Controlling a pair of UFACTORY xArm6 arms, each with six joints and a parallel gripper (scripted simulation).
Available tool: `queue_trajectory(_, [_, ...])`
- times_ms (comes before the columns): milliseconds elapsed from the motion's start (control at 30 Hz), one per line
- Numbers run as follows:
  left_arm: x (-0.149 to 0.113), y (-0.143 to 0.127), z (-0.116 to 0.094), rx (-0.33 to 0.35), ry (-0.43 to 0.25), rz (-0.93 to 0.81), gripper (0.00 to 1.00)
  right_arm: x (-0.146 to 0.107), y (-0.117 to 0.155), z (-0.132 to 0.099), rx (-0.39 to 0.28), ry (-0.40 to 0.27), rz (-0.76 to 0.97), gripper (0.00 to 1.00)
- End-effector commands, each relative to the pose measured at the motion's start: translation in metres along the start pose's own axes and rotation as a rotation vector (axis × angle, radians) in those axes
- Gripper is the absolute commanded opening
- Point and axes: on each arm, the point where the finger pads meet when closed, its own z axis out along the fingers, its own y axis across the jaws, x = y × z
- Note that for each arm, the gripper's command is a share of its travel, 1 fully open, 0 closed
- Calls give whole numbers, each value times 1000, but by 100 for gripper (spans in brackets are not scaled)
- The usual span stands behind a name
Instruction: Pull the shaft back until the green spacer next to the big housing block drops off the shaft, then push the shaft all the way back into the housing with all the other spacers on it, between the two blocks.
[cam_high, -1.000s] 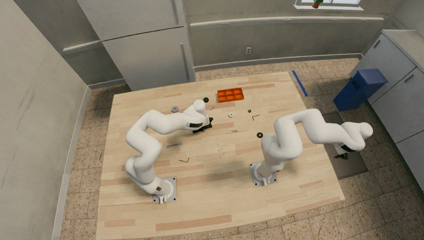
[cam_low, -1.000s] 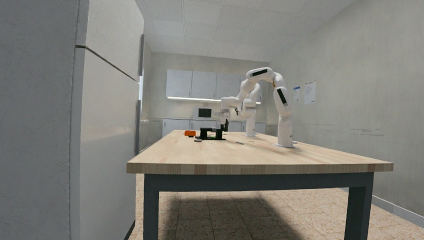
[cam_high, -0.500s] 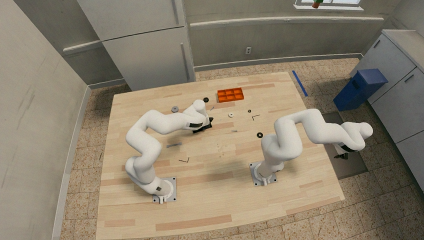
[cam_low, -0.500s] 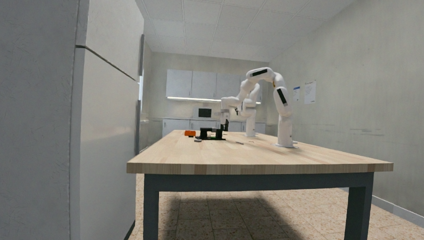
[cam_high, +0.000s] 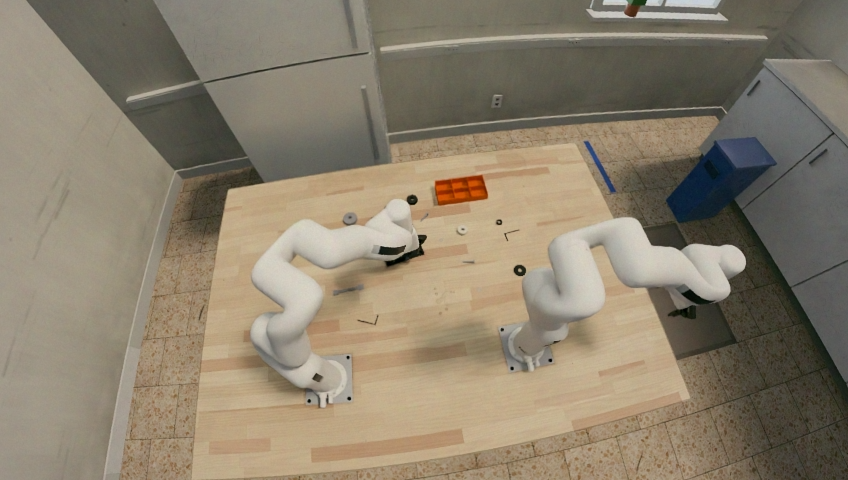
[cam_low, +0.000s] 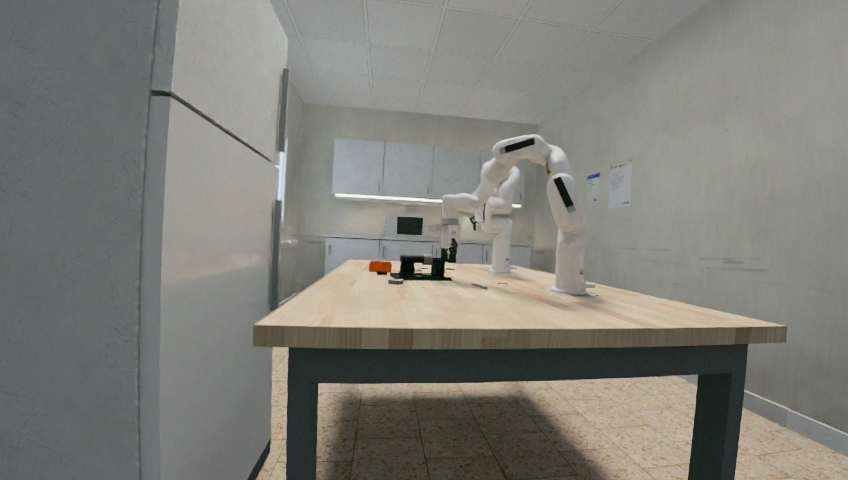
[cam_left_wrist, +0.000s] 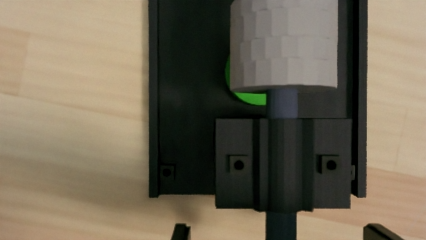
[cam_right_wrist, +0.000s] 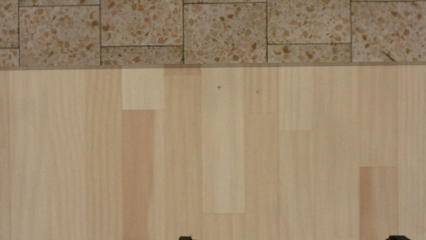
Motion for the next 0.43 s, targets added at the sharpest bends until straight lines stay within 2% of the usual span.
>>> queue_trajectory(0, [1, 1, -2, -3, 3, 0, 100, 1, 0, -2, 0, 5, 0, 100])
queue_trajectory(400, [1, 1, -12, -3, 3, 0, 100, 1, 0, -2, 0, 5, 0, 100])
